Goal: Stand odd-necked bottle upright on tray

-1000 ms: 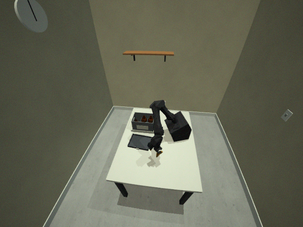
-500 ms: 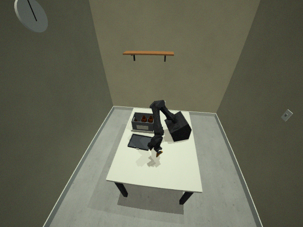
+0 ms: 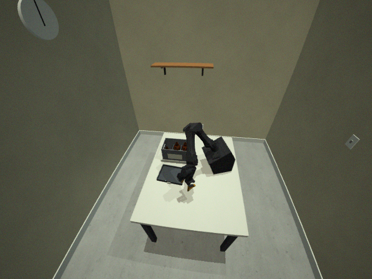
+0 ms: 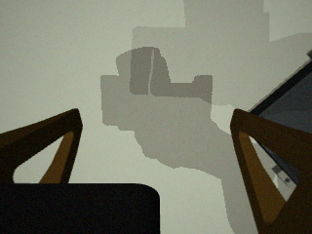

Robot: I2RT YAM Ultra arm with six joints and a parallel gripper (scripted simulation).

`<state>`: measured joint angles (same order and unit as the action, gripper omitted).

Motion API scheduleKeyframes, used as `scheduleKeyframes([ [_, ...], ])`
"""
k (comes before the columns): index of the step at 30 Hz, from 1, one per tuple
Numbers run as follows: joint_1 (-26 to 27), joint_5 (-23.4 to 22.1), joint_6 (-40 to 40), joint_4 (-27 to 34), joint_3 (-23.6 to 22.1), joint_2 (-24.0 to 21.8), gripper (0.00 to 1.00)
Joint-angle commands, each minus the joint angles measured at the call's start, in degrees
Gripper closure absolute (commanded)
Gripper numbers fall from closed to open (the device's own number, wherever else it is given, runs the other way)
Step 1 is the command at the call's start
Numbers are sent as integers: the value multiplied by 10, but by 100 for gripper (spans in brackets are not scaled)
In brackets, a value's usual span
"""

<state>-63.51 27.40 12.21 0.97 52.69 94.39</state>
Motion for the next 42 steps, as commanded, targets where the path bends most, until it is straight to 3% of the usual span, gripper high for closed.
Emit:
scheduleKeyframes([
  [1,26,-15,-11,-10,18,-41,0],
  [5,44,-24,-14,-9,22,-50,0],
  [19,194,-85,-44,-14,35,-131,0],
  [21,194,-85,-44,-14,35,-131,0],
  [23,228,-99,-50,-13,38,-149,0],
  [42,382,-164,-79,-17,55,-230,0],
])
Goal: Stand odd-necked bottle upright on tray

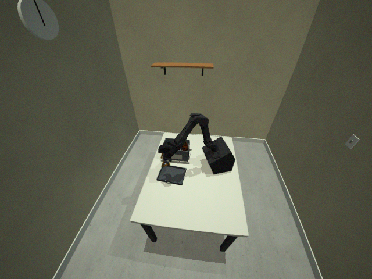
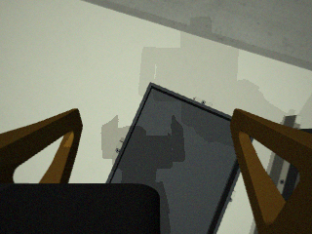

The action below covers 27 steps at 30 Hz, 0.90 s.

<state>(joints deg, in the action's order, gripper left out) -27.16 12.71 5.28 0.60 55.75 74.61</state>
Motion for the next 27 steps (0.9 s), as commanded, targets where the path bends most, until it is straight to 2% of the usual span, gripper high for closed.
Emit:
scheduleKeyframes([
  [1,26,-21,-11,-13,26,-36,0],
  [27,220,-102,-49,-16,47,-138,0],
])
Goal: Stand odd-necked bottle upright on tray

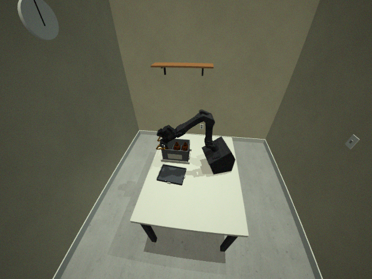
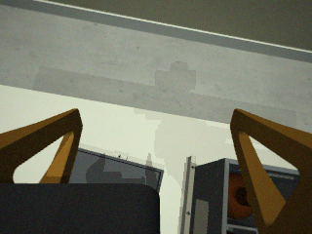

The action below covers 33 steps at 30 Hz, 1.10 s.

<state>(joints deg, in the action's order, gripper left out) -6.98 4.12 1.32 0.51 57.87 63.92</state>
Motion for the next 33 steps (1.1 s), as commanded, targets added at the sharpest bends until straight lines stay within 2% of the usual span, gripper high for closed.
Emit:
scheduleKeyframes([
  [1,25,-19,-10,-15,26,-34,0],
  [3,25,-19,-10,-15,26,-34,0],
  [4,45,-27,-15,-15,28,-45,0],
  [7,59,-34,-16,-15,30,-51,0],
  [9,120,-63,15,62,51,1,0],
  [10,137,-72,24,84,56,12,0],
  [18,205,-119,48,187,103,76,0],
  [20,205,-119,48,187,103,76,0],
  [23,248,-146,66,250,127,114,0],
  [33,332,-201,97,380,183,192,0],
])
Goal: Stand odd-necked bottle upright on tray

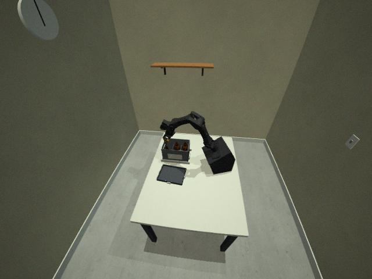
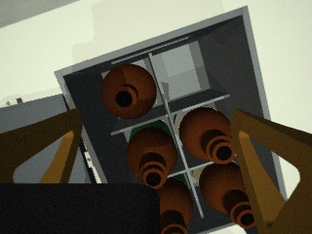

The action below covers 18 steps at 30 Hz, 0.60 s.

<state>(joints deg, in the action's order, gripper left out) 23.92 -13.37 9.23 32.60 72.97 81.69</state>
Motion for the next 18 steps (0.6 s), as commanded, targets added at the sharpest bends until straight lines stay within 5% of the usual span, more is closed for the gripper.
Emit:
scheduleKeyframes([
  [1,35,-33,24,76,38,23,0],
  [18,153,-109,65,260,116,133,0],
])
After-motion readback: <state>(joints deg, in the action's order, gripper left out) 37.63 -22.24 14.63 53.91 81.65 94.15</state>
